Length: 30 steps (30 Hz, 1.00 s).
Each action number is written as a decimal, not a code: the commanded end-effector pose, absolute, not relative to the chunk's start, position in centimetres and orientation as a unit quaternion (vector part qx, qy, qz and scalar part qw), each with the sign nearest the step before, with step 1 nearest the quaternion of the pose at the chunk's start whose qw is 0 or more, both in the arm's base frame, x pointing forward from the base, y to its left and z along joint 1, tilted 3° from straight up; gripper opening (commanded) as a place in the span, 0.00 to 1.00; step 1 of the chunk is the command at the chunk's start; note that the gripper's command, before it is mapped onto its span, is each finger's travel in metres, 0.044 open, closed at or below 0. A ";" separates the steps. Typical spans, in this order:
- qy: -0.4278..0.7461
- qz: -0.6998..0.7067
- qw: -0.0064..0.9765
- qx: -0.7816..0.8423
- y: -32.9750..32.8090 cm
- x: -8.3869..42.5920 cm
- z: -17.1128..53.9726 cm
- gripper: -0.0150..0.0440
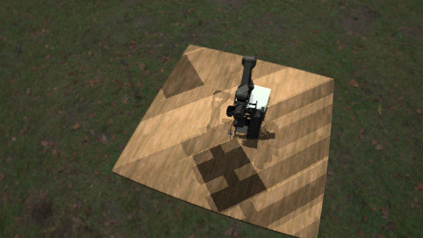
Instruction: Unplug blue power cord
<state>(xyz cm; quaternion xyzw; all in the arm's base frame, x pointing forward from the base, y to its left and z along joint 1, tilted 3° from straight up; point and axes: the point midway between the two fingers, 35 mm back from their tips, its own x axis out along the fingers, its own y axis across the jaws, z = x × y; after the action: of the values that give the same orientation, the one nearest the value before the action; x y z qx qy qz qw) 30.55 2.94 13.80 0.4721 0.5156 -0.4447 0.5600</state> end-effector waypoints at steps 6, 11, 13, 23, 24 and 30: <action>0.515 -0.445 0.560 0.472 2.1 30.8 13.9 0.25; 0.515 -0.445 0.560 0.472 1.3 31.0 13.9 0.25; 0.515 -0.445 0.560 0.472 1.0 31.0 13.9 0.25; 0.515 -0.446 0.560 0.472 -0.6 31.3 14.0 0.25; 0.515 -0.446 0.560 0.472 -0.7 31.3 14.0 0.25; 0.514 -0.446 0.561 0.472 -1.7 31.3 14.1 0.25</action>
<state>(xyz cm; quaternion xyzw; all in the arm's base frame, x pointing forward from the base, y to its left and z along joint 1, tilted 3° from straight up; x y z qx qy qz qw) 30.96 1.32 13.80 0.4754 0.5408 -0.4201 0.5524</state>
